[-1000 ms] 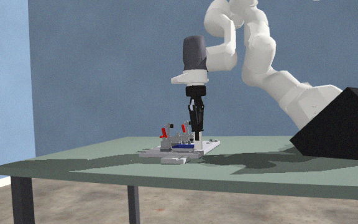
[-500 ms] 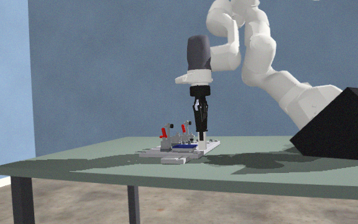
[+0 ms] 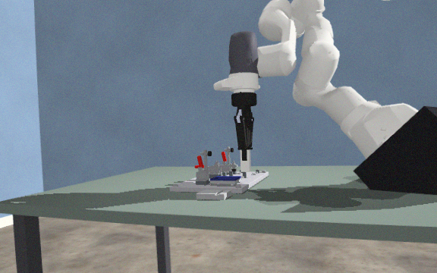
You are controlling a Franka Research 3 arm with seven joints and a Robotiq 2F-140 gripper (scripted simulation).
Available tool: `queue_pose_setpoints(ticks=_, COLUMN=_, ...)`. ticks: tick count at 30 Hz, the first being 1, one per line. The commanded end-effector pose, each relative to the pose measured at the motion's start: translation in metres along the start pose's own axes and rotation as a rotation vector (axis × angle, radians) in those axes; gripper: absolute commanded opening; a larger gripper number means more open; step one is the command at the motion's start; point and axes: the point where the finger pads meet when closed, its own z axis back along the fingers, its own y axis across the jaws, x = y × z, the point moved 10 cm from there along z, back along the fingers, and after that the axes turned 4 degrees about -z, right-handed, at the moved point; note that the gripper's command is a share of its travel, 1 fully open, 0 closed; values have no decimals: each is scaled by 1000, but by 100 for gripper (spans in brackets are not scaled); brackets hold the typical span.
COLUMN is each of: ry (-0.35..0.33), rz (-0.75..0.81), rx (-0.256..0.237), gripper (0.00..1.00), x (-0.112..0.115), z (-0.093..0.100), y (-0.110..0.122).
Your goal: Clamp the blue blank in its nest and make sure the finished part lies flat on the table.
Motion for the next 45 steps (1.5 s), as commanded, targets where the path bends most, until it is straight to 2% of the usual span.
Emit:
queue_pose_setpoints(ticks=1, ry=-13, rz=17, rx=25, gripper=0, x=1, z=7, y=5)
queue_pose_setpoints(ticks=37, ry=-13, rz=17, rx=25, gripper=0, x=1, z=8, y=5)
queue_pose_setpoints(ticks=45, ry=-13, rz=17, rx=25, gripper=0, x=-15, z=7, y=-10)
